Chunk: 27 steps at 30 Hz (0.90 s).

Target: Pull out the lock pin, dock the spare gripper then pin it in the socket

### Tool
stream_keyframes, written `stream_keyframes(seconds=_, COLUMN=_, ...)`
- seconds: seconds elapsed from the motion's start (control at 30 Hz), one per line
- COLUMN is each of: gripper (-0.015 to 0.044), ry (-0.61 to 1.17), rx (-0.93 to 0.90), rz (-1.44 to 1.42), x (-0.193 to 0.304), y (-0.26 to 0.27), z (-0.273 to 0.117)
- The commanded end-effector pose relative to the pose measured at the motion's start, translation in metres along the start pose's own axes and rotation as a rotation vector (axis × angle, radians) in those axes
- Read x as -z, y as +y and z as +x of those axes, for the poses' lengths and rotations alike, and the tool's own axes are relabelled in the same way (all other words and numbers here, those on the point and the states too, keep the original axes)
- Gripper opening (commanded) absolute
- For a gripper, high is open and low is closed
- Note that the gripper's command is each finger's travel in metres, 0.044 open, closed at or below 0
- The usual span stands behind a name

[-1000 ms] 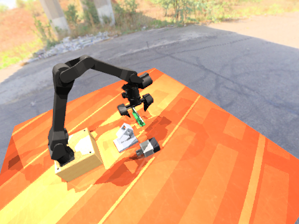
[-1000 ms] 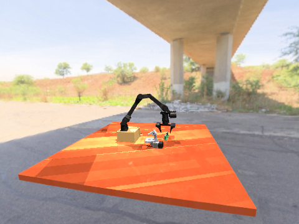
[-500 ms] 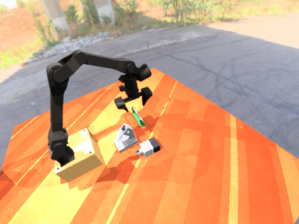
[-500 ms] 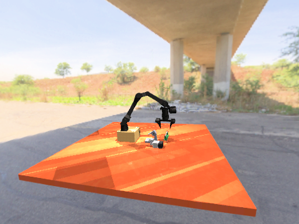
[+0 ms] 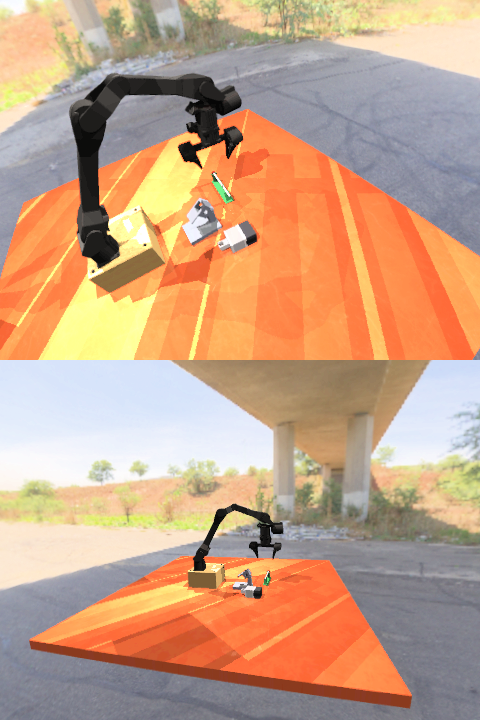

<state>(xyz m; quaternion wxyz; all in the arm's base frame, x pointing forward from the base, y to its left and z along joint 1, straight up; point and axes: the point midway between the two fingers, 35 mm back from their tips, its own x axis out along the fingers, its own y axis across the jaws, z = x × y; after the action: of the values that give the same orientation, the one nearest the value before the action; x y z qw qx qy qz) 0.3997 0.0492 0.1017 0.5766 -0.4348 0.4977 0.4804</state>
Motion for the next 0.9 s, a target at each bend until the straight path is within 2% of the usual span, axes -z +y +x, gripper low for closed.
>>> stream_keyframes(seconds=0.0, gripper=0.044, ry=-0.002, rx=0.011, rz=-0.001, x=-0.002, y=0.0, z=-0.019)
stream_keyframes(seconds=0.1, gripper=0.044, ry=0.003, rx=0.02, rz=0.083, x=0.009, y=-0.003, z=-0.013)
stream_keyframes(seconds=0.37, gripper=0.044, ry=0.07, rx=0.082, rz=1.131, x=0.144, y=0.0, z=-0.005)
stream_keyframes(seconds=0.5, gripper=0.044, ry=0.09, rx=0.117, rz=1.535, x=0.199, y=0.009, z=-0.003)
stream_keyframes(seconds=0.87, gripper=0.044, ry=0.093, rx=0.121, rz=1.591, x=0.201, y=0.018, z=-0.001)
